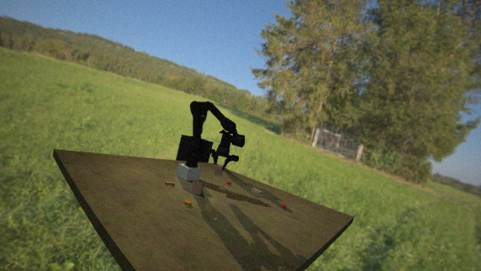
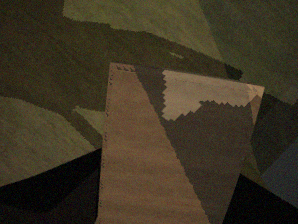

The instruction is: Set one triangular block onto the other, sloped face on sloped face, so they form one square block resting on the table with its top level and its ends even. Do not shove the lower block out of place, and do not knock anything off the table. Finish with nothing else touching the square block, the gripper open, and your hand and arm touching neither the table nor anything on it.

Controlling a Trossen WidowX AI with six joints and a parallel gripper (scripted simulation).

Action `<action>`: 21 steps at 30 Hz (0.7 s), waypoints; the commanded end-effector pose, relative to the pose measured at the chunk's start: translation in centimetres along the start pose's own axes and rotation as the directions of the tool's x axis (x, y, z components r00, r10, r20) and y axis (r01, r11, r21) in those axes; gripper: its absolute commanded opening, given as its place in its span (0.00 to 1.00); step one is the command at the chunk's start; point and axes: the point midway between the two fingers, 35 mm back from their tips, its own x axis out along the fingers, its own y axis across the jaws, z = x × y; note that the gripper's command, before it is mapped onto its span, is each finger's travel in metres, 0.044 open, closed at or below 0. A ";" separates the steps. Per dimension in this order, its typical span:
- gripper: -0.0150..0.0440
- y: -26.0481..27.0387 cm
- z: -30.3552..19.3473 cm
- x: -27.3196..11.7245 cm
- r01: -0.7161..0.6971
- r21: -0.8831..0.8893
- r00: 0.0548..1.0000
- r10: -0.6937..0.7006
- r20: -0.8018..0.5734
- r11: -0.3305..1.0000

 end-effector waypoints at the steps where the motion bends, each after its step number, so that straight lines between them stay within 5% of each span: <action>1: 0.25 0.0 1.0 -0.5 -0.006 0.005 1.000 0.006 0.008 1.000; 21: 0.25 -1.5 8.1 -3.6 -0.006 0.004 1.000 0.006 0.016 1.000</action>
